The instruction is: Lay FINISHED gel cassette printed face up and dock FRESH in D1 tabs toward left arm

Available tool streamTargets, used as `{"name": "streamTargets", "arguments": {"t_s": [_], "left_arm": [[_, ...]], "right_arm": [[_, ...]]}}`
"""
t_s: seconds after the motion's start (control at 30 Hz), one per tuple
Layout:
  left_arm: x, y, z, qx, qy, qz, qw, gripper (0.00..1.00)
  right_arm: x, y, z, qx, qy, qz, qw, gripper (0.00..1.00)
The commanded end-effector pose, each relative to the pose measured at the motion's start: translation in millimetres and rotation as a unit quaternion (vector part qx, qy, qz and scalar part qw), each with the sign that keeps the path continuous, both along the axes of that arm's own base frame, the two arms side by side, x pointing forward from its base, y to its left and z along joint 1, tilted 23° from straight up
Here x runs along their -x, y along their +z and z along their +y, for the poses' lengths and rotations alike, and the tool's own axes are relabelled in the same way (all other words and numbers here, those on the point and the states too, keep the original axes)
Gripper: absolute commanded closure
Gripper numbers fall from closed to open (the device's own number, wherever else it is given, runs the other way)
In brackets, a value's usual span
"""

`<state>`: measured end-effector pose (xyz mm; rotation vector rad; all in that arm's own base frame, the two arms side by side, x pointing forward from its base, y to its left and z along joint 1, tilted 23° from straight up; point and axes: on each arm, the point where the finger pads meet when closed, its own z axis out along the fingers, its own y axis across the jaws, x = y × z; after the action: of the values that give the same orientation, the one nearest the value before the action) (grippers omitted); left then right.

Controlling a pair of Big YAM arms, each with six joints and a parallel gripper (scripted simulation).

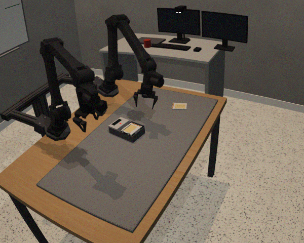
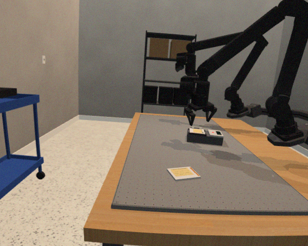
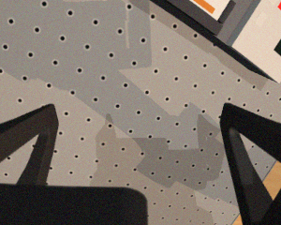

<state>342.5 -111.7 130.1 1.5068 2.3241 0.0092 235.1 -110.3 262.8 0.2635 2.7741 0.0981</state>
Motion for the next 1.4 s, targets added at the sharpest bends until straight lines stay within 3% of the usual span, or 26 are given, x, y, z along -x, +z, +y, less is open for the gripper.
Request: {"name": "streamTargets", "arguments": {"t_s": [0.0, 0.3, 0.47, 0.7, 0.93, 1.07, 1.2, 1.27, 1.37], "left_arm": [[-19, 38, 14, 0.016, 0.035, -0.027, 0.999, 0.02], [-15, 52, 46, 0.025, 0.115, -0.015, 0.993, 0.02], [-10, 61, 68, 0.035, 0.195, -0.004, 0.98, 0.02], [-3, 70, 90, 0.041, 0.243, 0.002, 0.969, 0.02], [11, 83, 120, 0.056, 0.349, 0.015, 0.935, 0.02], [19, 91, 136, 0.056, 0.349, 0.015, 0.935, 0.02], [29, 98, 152, 0.064, 0.41, 0.021, 0.91, 0.02], [29, 98, 152, 0.064, 0.41, 0.021, 0.91, 0.02], [39, 104, 162, 0.071, 0.454, 0.025, 0.888, 0.02]], "right_arm": [[-8, 29, -8, 0.01, -0.01, -0.02, 1.0, 0.0], [-8, 29, -8, 0.01, -0.01, -0.02, 1.0, 0.0], [-8, 29, -8, 0.01, -0.01, -0.02, 1.0, 0.0], [-8, 29, -8, 0.01, -0.01, -0.02, 1.0, 0.0], [-8, 29, -8, 0.01, -0.01, -0.02, 1.0, 0.0], [-8, 29, -8, 0.01, -0.01, -0.02, 1.0, 0.0], [-8, 29, -8, 0.01, -0.01, -0.02, 1.0, 0.0], [-8, 29, -8, 0.01, -0.01, -0.02, 1.0, 0.0], [-8, 29, -8, 0.01, -0.01, -0.02, 1.0, 0.0]]}}
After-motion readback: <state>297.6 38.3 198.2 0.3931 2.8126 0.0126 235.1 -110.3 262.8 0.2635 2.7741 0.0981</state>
